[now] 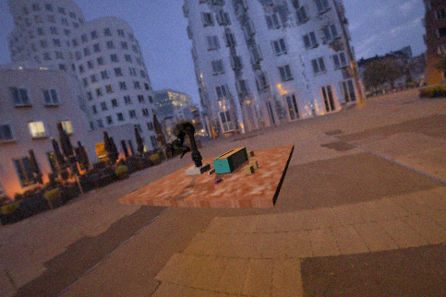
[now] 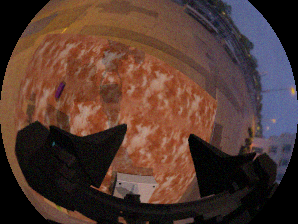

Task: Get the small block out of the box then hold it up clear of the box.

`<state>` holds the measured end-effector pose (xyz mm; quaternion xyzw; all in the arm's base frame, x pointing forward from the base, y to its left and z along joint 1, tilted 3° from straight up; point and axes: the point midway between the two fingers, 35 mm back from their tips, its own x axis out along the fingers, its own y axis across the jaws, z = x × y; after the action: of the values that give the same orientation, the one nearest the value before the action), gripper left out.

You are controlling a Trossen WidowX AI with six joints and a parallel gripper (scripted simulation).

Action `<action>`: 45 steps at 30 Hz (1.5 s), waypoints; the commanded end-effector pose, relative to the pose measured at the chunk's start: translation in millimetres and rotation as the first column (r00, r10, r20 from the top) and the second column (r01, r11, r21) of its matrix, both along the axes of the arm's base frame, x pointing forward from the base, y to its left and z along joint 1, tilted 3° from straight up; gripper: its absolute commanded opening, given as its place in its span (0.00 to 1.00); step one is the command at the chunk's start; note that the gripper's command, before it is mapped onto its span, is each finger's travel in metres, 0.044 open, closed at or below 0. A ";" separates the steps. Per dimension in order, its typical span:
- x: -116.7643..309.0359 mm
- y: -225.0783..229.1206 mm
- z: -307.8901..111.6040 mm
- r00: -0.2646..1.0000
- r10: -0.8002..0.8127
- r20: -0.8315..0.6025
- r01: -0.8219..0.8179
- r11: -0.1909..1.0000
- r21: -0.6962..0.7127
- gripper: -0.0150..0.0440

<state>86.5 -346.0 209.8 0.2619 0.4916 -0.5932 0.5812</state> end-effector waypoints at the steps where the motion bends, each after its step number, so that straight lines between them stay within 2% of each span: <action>1: 1.3 0.5 0.0 1.000 0.006 -0.001 -0.006 1.000 0.001 0.93; 3: 11.8 4.5 -0.3 0.999 0.054 -0.010 -0.054 0.999 0.007 0.93; 6: 46.0 20.2 -1.1 0.976 0.214 -0.038 -0.213 0.977 0.027 0.93; 11: 104.9 58.9 -6.3 0.855 0.510 -0.094 -0.502 0.860 0.097 0.93; 17: 171.5 131.8 -17.8 0.511 0.846 -0.149 -0.811 0.533 0.241 0.93; 22: 207.6 203.4 -26.4 0.126 0.979 -0.160 -0.915 0.177 0.362 0.93; 28: 225.6 295.0 -35.5 -0.359 0.924 -0.131 -0.830 -0.252 0.497 0.93; 32: 222.3 355.5 -40.8 -0.641 0.763 -0.086 -0.657 -0.487 0.575 0.93; 35: 212.3 398.9 -44.3 -0.807 0.588 -0.042 -0.481 -0.615 0.625 0.93; 39: 194.4 443.4 -47.8 -0.933 0.359 0.017 -0.256 -0.698 0.669 0.93; 45: 193.4 445.5 -48.0 -0.938 0.347 0.020 -0.245 -0.700 0.671 0.93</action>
<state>282.4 95.7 162.6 -0.5677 0.5733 0.3708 0.4600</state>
